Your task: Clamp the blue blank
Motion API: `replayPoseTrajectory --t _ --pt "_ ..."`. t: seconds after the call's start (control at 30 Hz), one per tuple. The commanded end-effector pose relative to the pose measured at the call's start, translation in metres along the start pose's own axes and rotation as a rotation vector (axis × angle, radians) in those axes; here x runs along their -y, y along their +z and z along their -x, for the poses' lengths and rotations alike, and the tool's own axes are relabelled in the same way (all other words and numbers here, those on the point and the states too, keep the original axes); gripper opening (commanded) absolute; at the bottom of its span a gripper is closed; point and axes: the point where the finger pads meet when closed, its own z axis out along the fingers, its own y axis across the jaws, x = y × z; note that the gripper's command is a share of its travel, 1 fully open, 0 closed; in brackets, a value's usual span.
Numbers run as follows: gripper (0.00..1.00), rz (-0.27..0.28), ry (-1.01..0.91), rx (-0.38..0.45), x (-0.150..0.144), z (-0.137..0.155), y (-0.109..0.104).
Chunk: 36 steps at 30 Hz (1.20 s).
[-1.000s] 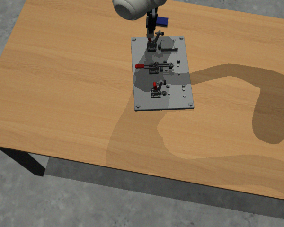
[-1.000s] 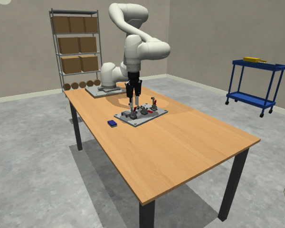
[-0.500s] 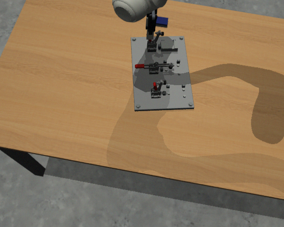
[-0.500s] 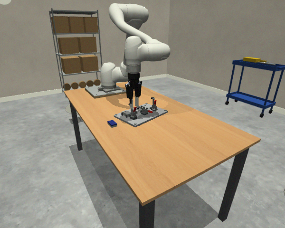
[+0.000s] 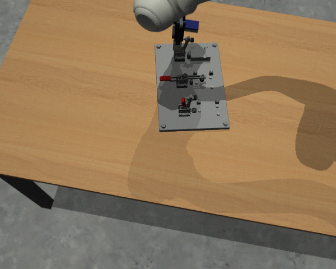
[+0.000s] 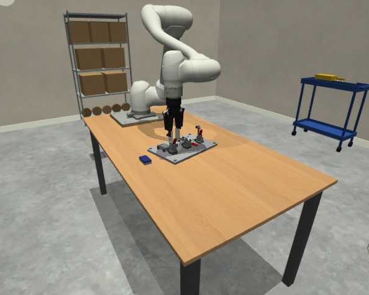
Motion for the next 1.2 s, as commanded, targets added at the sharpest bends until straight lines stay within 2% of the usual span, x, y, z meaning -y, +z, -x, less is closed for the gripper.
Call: replayPoseTrajectory --t 0.0,0.5,0.53,1.17 --pt "0.28 -0.007 0.003 0.003 0.008 -0.0008 0.0186" --pt "0.28 -0.007 0.003 0.003 0.0087 -0.0008 0.0227" --pt "0.0 -0.007 0.003 0.003 0.0087 -0.0008 0.0227" --pt "0.0 -0.007 0.003 0.003 0.0087 -0.0008 0.0227"
